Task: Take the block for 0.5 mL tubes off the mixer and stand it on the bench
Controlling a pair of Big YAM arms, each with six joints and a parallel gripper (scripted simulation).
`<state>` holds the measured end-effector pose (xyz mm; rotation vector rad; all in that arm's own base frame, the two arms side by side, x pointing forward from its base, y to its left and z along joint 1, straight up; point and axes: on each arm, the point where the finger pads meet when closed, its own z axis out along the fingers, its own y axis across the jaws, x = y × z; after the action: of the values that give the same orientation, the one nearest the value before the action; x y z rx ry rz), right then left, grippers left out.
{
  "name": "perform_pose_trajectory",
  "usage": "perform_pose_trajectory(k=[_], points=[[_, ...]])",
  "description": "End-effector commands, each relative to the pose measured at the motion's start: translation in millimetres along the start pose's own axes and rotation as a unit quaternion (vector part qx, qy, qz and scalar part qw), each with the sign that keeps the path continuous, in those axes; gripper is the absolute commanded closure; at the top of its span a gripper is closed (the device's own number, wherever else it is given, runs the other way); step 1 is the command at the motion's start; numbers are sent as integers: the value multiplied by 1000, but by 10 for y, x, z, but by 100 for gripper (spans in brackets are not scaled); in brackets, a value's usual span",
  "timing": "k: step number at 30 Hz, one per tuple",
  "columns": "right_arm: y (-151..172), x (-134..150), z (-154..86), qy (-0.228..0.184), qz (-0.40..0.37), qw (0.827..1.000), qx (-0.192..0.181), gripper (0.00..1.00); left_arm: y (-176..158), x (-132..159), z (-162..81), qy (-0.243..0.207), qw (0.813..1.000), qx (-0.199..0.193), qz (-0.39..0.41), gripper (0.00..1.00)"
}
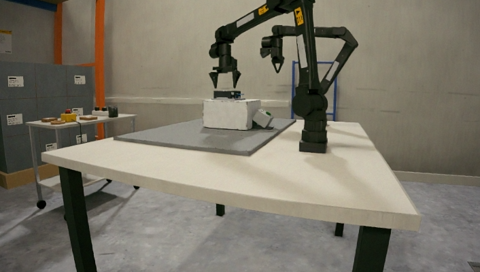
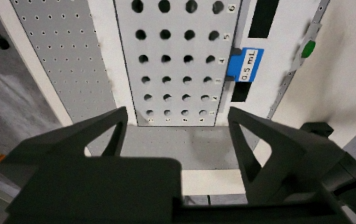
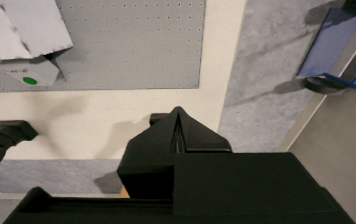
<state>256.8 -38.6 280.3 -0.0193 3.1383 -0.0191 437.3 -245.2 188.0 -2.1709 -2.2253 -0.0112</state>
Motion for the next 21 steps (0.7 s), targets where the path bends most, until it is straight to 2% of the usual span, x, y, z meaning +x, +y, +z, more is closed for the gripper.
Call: perform_pose_trajectory(k=[1,15,21], points=[[2,-87,-230,-27,1,1000,5,100,138,-134,-368,-28,999,-44,1,0],[2,-82,-221,-25,2,1000,5,100,165,-150,-409,-30,998,-48,1,0],[2,-79,-217,-24,2,1000,5,100,106,-115,-385,-23,999,-36,1,0]])
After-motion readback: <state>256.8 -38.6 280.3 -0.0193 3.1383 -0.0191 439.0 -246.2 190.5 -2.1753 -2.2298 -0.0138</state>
